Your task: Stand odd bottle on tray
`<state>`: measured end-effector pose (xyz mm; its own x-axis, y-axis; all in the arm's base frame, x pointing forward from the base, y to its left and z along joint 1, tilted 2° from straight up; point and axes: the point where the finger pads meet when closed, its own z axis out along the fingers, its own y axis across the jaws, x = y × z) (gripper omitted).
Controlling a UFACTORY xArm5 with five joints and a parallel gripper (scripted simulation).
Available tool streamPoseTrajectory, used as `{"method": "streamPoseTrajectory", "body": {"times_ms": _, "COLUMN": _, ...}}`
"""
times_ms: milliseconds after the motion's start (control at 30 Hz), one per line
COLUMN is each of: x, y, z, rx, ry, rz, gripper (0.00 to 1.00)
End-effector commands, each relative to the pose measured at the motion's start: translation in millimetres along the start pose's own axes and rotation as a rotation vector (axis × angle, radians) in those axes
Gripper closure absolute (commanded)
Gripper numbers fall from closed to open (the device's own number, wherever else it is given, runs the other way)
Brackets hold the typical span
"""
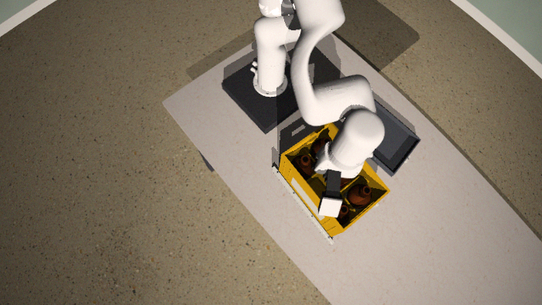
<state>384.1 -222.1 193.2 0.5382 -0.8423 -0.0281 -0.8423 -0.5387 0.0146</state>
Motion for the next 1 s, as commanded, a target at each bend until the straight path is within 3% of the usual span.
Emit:
{"method": "streamPoseTrajectory", "body": {"times_ms": 0, "x": 0.9, "y": -0.5, "z": -1.6, "rx": 0.002, "ry": 0.004, "rz": 0.000, "gripper": 1.00}}
{"method": "streamPoseTrajectory", "body": {"times_ms": 767, "x": 0.2, "y": -1.3, "z": -1.6, "rx": 0.002, "ry": 0.004, "rz": 0.000, "gripper": 1.00}}
{"method": "streamPoseTrajectory", "body": {"times_ms": 967, "x": -40.2, "y": -44.0, "z": -2.5, "rx": 0.000, "ry": 0.007, "rz": 0.000, "gripper": 1.00}}
